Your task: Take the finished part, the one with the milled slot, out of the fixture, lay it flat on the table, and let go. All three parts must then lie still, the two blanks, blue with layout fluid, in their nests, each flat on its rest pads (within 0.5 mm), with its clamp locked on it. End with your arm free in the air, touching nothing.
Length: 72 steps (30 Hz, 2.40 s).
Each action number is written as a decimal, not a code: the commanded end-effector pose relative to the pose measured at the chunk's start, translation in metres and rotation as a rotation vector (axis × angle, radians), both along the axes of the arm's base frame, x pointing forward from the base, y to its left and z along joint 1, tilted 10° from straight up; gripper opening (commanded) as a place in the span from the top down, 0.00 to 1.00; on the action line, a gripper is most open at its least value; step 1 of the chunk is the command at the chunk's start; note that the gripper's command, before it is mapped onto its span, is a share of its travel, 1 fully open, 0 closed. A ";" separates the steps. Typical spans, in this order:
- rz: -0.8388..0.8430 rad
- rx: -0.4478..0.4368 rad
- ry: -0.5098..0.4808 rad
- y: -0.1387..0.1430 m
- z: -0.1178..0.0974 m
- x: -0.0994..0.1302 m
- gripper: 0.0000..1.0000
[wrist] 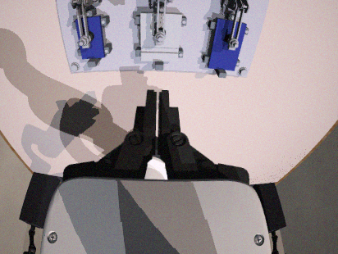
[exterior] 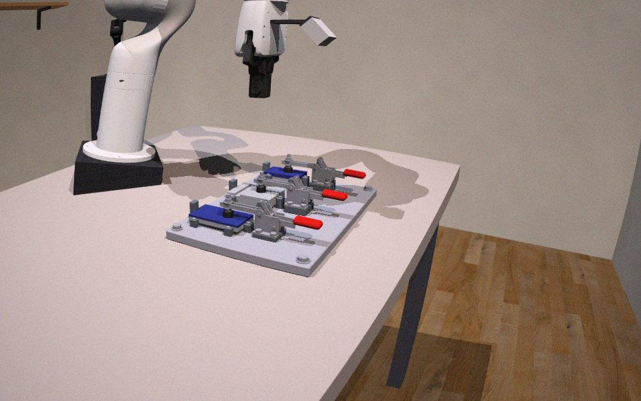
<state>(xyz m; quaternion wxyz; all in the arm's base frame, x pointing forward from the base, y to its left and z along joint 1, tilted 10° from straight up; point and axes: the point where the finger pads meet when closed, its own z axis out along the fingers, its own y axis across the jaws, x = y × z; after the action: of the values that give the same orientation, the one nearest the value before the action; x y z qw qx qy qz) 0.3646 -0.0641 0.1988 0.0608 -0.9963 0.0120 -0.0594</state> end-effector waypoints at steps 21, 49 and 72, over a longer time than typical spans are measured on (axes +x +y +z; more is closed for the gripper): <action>0.000 0.000 -0.002 0.000 0.001 0.001 0.00; 0.000 0.000 -0.002 0.000 0.001 0.001 0.00; 0.000 0.000 -0.002 0.000 0.001 0.001 0.53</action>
<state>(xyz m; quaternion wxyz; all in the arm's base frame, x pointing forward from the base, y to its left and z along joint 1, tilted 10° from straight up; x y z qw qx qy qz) 0.3646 -0.0641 0.1988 0.0608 -0.9963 0.0120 -0.0594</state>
